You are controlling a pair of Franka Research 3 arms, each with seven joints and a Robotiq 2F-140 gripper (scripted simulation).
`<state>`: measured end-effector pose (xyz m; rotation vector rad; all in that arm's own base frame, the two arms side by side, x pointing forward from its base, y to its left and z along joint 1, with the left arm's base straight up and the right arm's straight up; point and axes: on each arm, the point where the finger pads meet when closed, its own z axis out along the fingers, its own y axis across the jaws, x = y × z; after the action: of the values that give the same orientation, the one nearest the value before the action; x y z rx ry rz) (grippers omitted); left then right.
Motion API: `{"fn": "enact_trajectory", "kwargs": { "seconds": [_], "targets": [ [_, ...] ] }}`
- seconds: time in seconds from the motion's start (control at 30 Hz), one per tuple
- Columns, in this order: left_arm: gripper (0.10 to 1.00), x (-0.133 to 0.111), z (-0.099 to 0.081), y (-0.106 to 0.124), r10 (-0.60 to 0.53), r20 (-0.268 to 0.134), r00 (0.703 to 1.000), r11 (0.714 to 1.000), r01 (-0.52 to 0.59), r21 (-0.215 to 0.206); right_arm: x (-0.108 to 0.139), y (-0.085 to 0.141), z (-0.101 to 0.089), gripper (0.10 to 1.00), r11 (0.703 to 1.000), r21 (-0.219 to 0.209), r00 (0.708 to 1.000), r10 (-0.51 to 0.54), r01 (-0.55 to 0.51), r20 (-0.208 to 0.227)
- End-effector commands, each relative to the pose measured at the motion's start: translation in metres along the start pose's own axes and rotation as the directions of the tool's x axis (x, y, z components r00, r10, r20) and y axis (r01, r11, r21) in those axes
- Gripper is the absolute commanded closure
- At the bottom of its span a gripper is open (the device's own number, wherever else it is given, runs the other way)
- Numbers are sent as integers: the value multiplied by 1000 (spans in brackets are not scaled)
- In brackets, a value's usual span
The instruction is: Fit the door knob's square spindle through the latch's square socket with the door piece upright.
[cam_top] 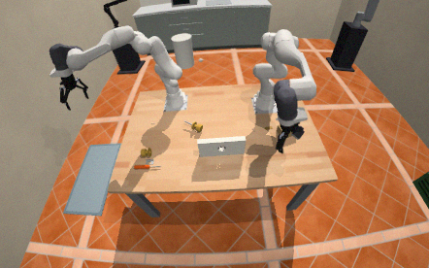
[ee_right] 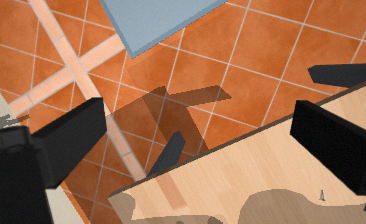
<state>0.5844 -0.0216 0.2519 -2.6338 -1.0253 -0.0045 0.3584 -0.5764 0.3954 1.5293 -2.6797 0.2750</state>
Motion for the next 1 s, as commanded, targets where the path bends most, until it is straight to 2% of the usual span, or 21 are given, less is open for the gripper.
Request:
{"fn": "enact_trajectory", "kwargs": {
  "seconds": [0.0, 0.1, 0.17, 0.2, 0.67, 0.73, 0.77, 0.97],
  "targets": [
    [98, 0, 0, 1, -8, 1, 1000, 1000, 8, -3, 12, 15, -1, 98, 1000, -14, 1000, -15, 15, 10],
    [98, 0, 0, 1, -8, 1, 1000, 1000, 8, -3, 24, 27, -2, 98, 1000, -21, 1000, -2, 3, 12],
    [98, 0, 0, 1, -8, 1, 1000, 1000, 8, -3, 24, 27, -2, 98, 1000, -21, 1000, -2, 3, 12],
    [98, 0, 0, 1, -8, 1, 1000, 1000, 8, -3, 34, 38, -3, 98, 1000, -28, 1000, 9, -8, 15],
    [98, 0, 0, 1, -8, 1, 1000, 1000, 8, -3, 79, 95, -8, 98, 996, -61, 998, 64, -62, 27],
    [98, 0, 0, 1, -8, 1, 1000, 1000, 8, -3, 79, 95, -8, 98, 996, -61, 998, 64, -62, 27],
    [98, 0, 0, 1, -8, 1, 1000, 1000, 8, -3, 87, 107, -10, 98, 995, -68, 997, 75, -73, 30],
    [98, 0, 0, 1, -8, 1, 1000, 1000, 8, -3, 102, 131, -12, 98, 992, -80, 995, 97, -94, 35]
  ]
}}
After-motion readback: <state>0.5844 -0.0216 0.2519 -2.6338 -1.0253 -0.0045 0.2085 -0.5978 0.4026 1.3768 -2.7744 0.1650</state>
